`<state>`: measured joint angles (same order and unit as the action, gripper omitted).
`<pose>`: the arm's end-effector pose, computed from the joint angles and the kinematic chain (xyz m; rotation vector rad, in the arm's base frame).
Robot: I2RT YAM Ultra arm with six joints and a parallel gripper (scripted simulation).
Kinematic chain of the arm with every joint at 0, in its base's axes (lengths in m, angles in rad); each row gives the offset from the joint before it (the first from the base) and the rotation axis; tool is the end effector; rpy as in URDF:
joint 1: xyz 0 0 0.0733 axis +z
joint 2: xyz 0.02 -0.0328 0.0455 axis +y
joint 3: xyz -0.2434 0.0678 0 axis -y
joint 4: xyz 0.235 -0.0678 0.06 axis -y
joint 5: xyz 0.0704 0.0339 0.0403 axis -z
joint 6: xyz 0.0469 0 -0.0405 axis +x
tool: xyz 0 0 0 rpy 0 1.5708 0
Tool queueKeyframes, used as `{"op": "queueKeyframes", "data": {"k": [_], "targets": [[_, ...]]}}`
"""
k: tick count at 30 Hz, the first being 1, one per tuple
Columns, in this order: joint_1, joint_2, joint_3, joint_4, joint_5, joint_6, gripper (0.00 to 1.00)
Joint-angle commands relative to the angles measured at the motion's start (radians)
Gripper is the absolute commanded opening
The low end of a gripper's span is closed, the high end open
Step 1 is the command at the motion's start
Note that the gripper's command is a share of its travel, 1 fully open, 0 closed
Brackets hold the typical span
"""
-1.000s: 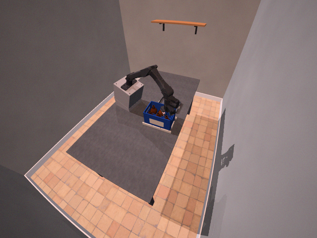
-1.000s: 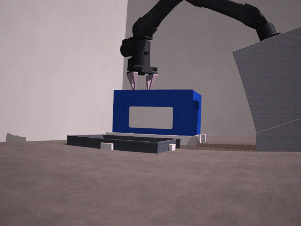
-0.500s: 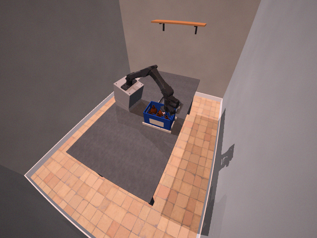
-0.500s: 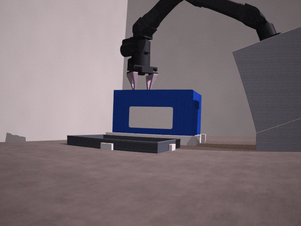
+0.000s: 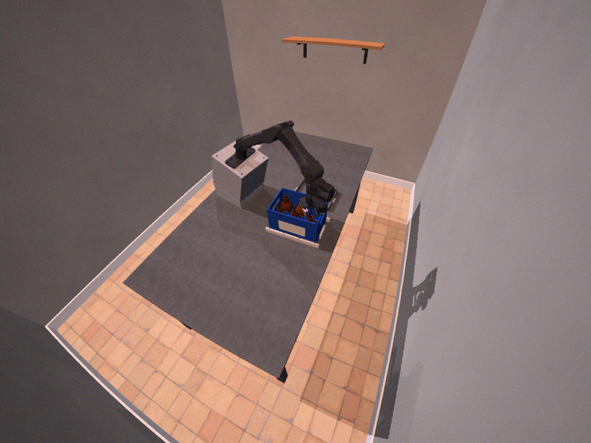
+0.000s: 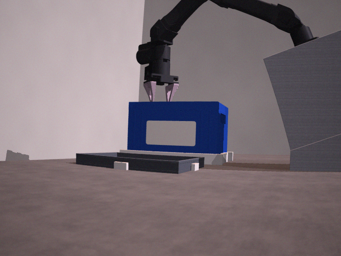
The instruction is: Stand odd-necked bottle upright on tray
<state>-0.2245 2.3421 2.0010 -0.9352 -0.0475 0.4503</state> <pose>0.4541 -0.1003 0.1590 0.9347 2.6946 0.1150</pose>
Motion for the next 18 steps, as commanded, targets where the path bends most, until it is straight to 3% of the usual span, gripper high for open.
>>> {"op": "queueKeyframes", "data": {"k": [1,18], "targets": [[0.004,-0.013,0.033,-0.007,0.008,0.004,0.61],[-0.005,-0.034,0.017,0.014,0.006,-0.002,0.61]]}}
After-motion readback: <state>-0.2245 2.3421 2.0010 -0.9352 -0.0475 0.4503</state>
